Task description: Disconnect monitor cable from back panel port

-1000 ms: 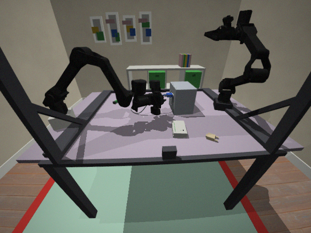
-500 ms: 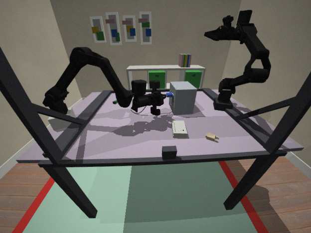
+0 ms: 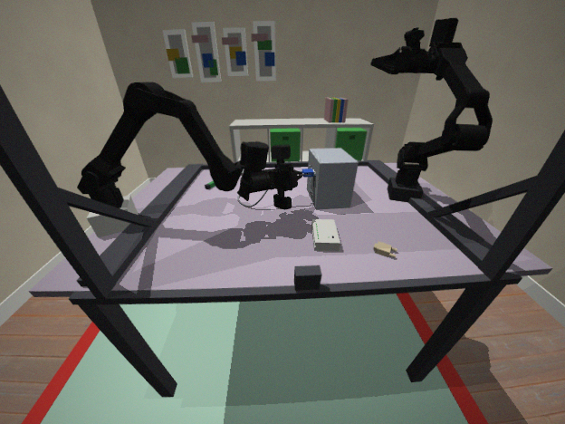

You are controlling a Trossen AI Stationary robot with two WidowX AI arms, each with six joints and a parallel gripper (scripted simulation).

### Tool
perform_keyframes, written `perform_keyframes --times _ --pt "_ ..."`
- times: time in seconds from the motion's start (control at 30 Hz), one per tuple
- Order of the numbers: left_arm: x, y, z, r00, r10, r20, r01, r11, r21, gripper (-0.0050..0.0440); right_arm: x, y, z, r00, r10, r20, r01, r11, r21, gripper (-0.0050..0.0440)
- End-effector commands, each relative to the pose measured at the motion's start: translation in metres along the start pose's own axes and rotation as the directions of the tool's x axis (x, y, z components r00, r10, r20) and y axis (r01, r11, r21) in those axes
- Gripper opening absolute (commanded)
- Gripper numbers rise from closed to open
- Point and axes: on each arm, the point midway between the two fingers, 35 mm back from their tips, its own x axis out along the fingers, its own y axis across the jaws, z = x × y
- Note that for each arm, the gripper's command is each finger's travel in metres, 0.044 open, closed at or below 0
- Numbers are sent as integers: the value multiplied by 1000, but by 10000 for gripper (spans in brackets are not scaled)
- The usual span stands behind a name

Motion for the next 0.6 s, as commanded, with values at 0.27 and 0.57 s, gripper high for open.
perform_keyframes --times 0.27,0.57 --pt "0 16 4 998 -57 12 58 991 -124 0 0 1 3 1000 1 1 -1 1000 -6 440" --pt "0 18 4 994 -105 20 107 975 -193 0 0 1 3 1000 1 1 -1 1000 -6 440"
